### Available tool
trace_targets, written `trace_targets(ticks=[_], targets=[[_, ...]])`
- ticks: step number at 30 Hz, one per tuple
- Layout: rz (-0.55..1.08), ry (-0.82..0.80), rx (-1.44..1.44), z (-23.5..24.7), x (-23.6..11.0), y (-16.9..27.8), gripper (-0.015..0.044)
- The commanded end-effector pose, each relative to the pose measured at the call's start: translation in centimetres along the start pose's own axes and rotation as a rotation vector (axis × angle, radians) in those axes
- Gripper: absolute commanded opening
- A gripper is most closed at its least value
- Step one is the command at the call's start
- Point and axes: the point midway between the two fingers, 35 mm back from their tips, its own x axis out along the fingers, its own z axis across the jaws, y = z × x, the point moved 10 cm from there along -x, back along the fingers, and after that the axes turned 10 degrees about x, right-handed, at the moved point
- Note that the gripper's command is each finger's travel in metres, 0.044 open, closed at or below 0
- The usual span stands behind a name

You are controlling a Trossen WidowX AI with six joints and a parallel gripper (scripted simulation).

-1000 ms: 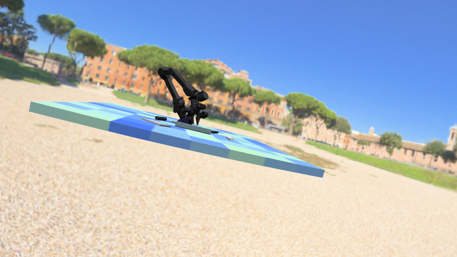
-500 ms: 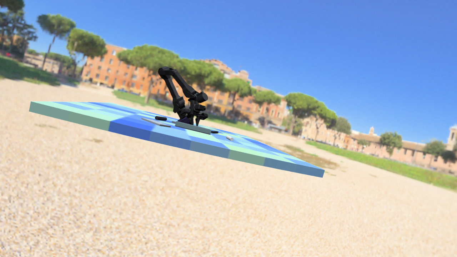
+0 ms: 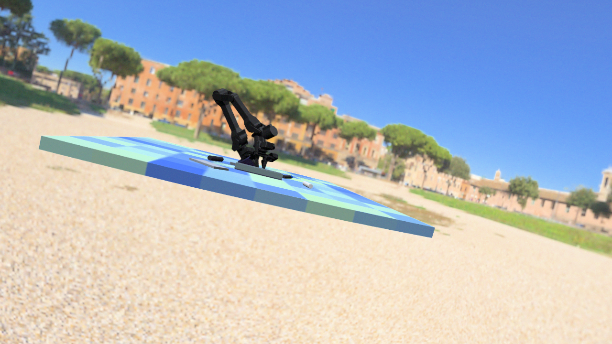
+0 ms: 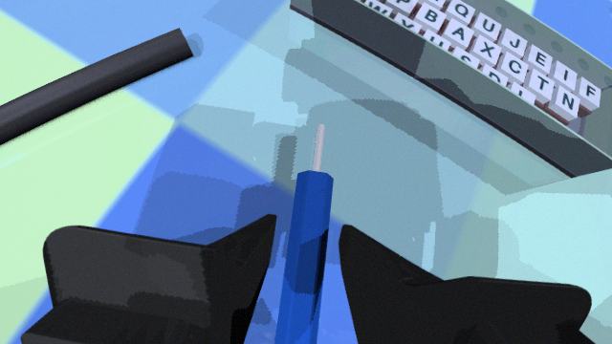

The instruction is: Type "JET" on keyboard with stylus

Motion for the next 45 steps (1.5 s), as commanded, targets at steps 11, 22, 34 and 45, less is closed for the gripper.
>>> trace_targets(ticks=[11, 22, 34, 45], targets=[[0.002, 0.001, -0.001, 0.0, 0.1, 0.1, 0.0000], [0.002, -0.001, -0.001, 0.2, -1.0, -0.7, 0.0000], [0.003, 0.000, -0.001, 0.5, -4.3, -2.4, 0.0000], [0.133, -0.072, 0.261, -0.1, -3.7, -5.5, 0.0000]])
